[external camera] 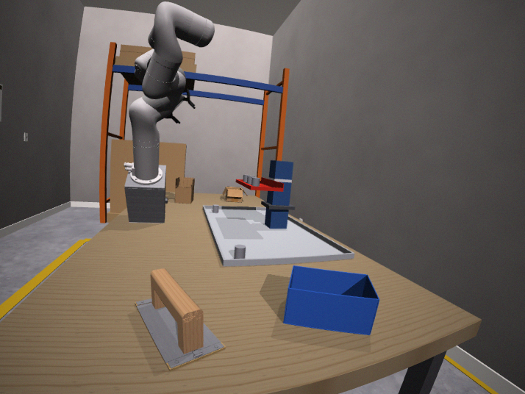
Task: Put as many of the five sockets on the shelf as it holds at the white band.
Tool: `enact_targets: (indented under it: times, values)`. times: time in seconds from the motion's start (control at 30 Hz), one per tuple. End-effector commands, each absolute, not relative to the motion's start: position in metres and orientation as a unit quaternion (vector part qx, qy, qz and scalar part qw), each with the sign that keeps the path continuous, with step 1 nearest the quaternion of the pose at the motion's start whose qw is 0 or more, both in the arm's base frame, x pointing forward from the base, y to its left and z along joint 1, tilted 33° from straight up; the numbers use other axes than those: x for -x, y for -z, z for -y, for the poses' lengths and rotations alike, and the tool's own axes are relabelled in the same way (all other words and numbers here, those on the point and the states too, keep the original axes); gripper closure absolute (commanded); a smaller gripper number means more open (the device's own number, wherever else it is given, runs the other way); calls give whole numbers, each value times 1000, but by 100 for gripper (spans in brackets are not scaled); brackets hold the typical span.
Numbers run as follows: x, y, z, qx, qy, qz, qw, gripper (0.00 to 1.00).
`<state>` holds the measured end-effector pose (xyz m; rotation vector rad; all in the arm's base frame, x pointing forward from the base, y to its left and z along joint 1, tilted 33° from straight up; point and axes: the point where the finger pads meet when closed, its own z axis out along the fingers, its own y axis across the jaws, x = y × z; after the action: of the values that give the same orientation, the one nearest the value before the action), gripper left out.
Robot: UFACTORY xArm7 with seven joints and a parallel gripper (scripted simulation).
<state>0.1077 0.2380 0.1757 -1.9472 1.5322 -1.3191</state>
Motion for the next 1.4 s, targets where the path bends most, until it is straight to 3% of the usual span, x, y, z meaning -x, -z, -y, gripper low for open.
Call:
enact_targets:
  times: [0.0, 0.17, 0.27, 0.37, 0.67, 1.37]
  values:
    - [-112, -174, -238, 685, 461, -542, 156, 0]
    - [-163, -153, -220, 698, 425, -575, 32, 0]
    - [-163, -153, -220, 698, 425, -575, 32, 0]
    - [-212, -132, -191, 705, 364, -605, -67, 0]
    - [-272, -102, -128, 704, 251, -644, -161, 0]
    - [-284, -94, -109, 702, 221, -654, -176, 0]
